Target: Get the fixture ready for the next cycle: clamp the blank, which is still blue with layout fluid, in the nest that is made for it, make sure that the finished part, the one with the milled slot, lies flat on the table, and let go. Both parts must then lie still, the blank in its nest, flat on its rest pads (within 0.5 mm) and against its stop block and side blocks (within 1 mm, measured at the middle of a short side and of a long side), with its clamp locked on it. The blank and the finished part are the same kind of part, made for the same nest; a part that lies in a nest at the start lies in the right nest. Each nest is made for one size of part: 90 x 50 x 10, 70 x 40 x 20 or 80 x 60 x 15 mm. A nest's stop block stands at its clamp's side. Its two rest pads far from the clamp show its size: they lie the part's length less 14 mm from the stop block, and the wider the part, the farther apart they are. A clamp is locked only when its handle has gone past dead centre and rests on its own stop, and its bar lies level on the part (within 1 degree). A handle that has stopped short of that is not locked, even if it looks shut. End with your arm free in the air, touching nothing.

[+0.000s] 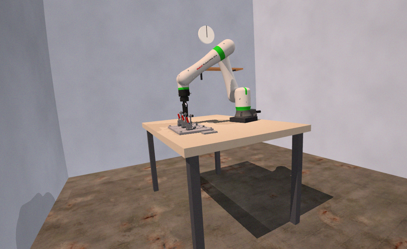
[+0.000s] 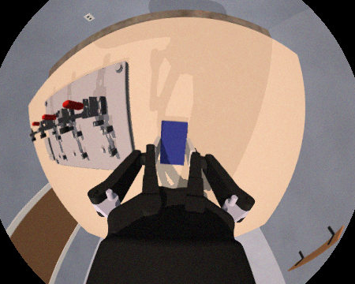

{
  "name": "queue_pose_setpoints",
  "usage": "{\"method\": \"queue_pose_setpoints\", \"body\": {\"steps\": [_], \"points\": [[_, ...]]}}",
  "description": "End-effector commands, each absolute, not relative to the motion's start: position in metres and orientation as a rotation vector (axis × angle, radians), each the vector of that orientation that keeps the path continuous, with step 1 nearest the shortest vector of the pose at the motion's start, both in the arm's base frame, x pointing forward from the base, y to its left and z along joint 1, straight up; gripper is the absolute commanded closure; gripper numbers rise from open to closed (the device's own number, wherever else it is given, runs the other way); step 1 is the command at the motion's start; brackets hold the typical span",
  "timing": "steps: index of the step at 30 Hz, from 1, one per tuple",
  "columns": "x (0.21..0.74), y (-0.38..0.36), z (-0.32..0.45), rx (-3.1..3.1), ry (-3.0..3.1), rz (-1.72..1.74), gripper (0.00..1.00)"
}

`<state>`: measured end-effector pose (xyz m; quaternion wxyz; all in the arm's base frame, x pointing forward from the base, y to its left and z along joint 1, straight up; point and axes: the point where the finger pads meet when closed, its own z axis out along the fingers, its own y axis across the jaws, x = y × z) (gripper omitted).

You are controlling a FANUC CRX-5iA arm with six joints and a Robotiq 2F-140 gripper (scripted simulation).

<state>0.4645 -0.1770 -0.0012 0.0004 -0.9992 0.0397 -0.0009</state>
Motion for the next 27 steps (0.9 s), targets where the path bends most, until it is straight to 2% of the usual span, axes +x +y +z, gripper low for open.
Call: {"method": "queue_pose_setpoints", "body": {"steps": [1,12,27], "points": [[0.465,-0.177,-0.001,-3.138,0.125,-0.003,1.00],[0.465,-0.177,0.011,-3.138,0.125,-0.003,1.00],[0.464,-0.177,0.066,-3.138,0.125,-0.003,1.00]]}}
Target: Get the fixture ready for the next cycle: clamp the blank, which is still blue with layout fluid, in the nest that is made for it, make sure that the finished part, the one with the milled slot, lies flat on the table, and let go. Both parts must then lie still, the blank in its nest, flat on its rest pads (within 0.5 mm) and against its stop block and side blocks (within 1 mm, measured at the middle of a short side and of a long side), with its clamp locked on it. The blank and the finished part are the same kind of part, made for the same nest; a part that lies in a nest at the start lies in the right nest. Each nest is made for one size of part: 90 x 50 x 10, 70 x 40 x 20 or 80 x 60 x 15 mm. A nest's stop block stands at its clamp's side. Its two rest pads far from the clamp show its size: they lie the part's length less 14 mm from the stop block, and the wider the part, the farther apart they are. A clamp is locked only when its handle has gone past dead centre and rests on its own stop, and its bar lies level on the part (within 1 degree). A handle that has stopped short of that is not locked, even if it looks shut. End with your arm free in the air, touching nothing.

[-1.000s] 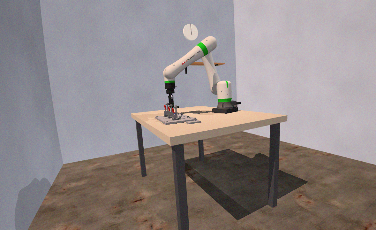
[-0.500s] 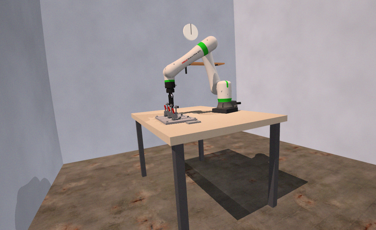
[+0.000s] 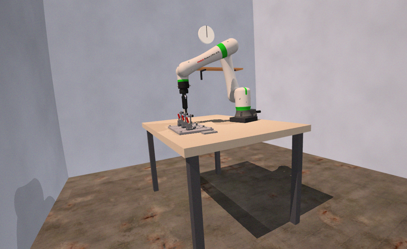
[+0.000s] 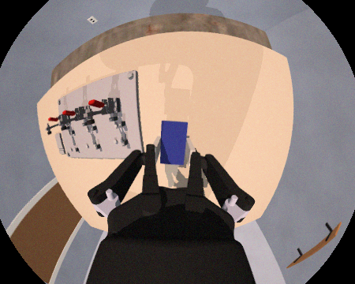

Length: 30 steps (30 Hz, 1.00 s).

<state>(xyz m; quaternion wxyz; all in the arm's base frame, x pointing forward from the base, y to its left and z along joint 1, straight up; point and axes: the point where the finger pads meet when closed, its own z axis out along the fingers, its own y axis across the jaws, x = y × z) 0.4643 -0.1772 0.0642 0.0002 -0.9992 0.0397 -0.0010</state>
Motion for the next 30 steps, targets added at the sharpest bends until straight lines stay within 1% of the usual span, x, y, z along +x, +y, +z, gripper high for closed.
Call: {"method": "queue_pose_setpoints", "body": {"steps": [1,13,30], "points": [[0.464,-0.177,0.071,-3.138,0.125,-0.003,1.00],[0.464,-0.177,0.114,-3.138,0.125,-0.003,1.00],[0.464,-0.177,0.119,-3.138,0.125,-0.003,1.00]]}}
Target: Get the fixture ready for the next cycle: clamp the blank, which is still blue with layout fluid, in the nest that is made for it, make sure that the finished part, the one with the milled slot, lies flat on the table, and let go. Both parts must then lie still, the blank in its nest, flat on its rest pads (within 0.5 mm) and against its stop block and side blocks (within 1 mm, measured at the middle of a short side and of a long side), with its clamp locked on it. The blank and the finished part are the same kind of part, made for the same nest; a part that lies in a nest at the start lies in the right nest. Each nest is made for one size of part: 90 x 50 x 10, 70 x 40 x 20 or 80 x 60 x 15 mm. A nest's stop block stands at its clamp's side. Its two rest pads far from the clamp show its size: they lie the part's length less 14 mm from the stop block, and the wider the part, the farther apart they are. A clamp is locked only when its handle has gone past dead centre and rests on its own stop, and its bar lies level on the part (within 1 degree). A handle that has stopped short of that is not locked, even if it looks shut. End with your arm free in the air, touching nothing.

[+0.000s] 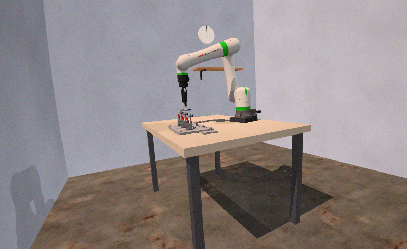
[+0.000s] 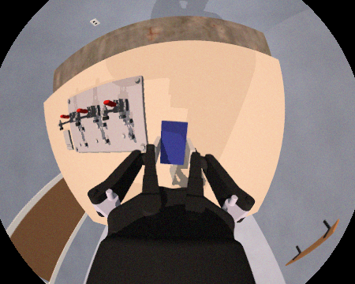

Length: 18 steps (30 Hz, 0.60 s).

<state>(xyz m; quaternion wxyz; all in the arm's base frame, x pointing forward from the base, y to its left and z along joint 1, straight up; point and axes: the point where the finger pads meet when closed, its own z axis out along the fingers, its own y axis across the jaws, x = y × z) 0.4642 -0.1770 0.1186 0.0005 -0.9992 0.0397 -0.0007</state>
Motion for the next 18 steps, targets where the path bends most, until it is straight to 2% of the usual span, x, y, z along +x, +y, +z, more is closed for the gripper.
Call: {"method": "queue_pose_setpoints", "body": {"steps": [1,18], "points": [[0.4643,-0.1771,0.1188,-3.138,0.125,-0.003,1.00],[0.4643,-0.1771,0.1185,-3.140,-0.056,-0.003,1.00]]}}
